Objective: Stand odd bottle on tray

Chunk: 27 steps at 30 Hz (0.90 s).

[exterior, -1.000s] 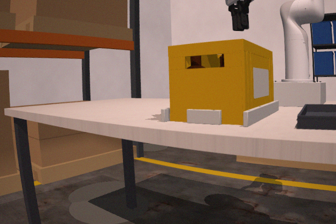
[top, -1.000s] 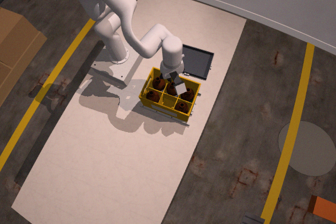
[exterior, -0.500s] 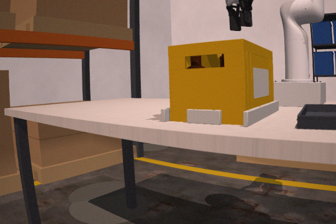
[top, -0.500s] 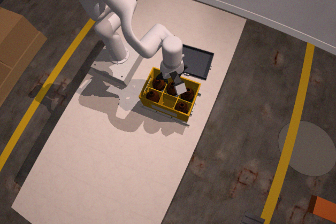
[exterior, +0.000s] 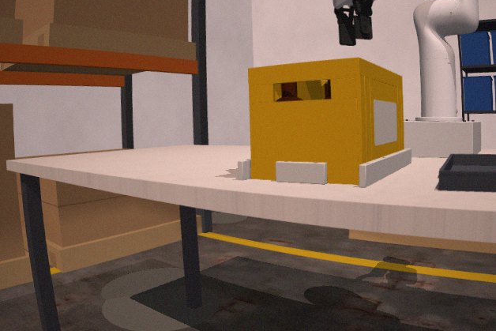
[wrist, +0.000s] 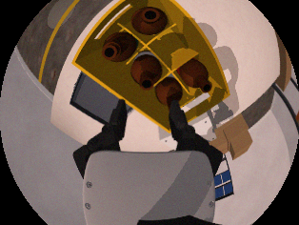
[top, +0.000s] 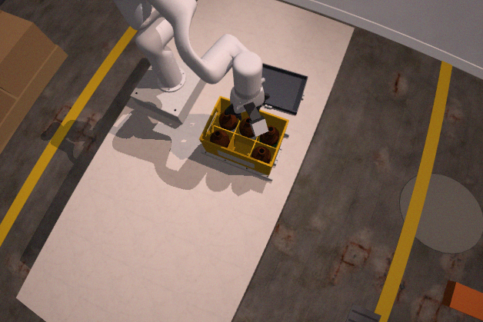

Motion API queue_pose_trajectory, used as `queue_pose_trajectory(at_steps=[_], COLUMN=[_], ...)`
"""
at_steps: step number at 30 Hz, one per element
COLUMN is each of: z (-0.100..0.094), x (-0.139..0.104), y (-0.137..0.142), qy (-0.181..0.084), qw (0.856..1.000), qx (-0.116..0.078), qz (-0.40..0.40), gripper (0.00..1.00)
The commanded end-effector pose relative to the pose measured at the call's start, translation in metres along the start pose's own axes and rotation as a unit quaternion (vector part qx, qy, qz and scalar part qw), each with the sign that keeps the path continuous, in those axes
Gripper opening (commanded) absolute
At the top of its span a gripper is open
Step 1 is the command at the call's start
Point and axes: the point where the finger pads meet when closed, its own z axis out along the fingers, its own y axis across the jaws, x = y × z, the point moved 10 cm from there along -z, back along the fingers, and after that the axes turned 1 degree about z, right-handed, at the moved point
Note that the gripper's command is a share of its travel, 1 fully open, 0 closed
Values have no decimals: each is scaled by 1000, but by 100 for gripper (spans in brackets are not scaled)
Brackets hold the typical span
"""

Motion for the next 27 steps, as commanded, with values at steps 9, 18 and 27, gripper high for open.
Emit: queue_pose_trajectory(at_steps=[9,18,27], z=[-1,3,11], x=[1,1,1], y=[0,0,-1], qy=[2,2,2], qw=[1000,1000,1000], qx=[1,1,1], qz=[0,0,0], gripper=[65,65,65])
